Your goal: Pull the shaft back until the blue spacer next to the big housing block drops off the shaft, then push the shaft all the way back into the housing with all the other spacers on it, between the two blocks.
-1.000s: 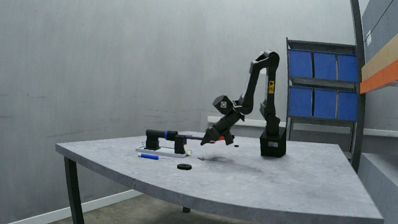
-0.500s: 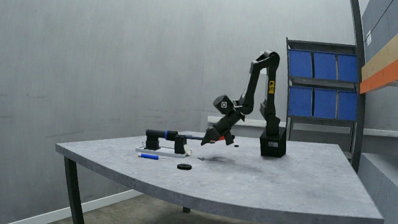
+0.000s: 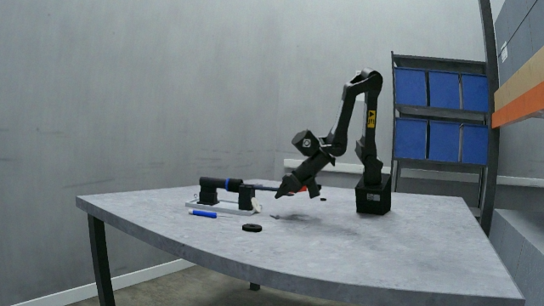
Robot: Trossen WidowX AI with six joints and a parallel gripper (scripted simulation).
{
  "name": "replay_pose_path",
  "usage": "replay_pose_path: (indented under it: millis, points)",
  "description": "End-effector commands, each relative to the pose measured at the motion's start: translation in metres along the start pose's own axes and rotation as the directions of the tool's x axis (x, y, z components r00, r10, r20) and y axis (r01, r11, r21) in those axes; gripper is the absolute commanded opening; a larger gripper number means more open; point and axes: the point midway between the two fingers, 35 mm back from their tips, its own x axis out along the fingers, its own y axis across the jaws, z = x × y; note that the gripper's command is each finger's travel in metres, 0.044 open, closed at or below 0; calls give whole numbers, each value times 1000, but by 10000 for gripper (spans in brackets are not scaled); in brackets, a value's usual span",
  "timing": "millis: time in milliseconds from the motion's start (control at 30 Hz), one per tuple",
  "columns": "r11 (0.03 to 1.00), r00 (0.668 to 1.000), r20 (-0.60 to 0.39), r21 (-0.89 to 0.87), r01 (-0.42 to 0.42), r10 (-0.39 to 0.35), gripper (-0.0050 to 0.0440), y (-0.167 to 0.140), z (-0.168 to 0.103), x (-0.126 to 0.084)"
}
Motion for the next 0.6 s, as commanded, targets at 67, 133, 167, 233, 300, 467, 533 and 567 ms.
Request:
replay_pose_path:
  millis: [67, 133, 167, 233, 300, 467, 533, 567]
  points:
    - [1000, 1000, -24, -1, 7, -7, -50, -2, -6, -3]
    - [1000, 1000, -24, 0, 6, -6, -50, -3, -6, -2]
    - [1000, 1000, -24, 0, 6, -6, -50, -3, -6, -3]
    - [1000, 1000, -24, -1, 7, -7, -50, -2, -5, -3]
    - [1000, 1000, -24, -1, 7, -7, -50, -3, -5, -3]
    - [1000, 1000, -24, -1, 7, -7, -50, -3, -5, -4]
    - [1000, 1000, -24, 0, 6, -6, -50, -2, -5, -4]
    - [1000, 1000, -23, -1, 6, -6, -50, -2, -4, -4]
